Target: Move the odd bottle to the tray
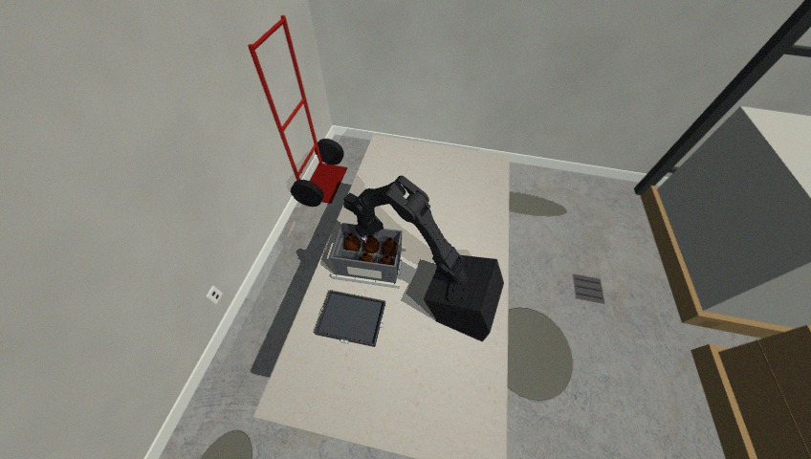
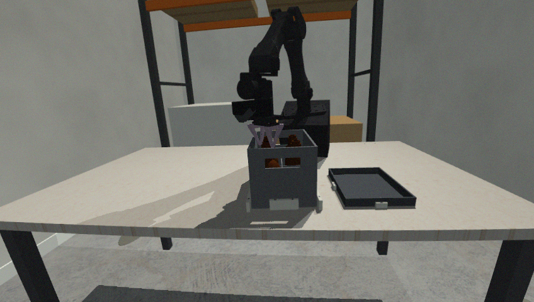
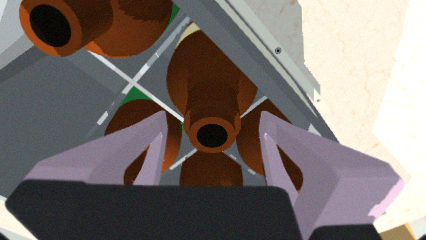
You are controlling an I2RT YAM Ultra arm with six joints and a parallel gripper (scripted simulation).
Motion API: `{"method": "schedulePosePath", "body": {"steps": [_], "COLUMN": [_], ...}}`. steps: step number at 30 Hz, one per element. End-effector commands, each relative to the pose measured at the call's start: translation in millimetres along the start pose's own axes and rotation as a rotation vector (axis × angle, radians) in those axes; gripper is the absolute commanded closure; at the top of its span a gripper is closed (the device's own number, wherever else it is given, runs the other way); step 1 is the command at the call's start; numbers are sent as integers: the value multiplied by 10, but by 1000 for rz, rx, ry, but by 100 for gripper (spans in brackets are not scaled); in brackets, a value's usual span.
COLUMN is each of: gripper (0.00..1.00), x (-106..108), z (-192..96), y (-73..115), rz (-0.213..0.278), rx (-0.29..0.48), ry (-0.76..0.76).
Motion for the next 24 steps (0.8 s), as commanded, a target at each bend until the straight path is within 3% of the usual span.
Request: {"method": "schedulePosePath", "body": {"steps": [1,24], "gripper": [39,39], "x": [18,5], "z": [40,49], "y": [-33,-22], "rz": [-4,-5], "rx": [-18,-26], "ry": [0,-2]}}
Point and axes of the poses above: the point where the finger pads meet when closed, its own y axis back along the fingers, its own x axis across the jaws, z = x × y, the point moved 6 cm from there along y, back along the fingers, and after that the axes turned 14 degrees about y, right-handed, at the moved point
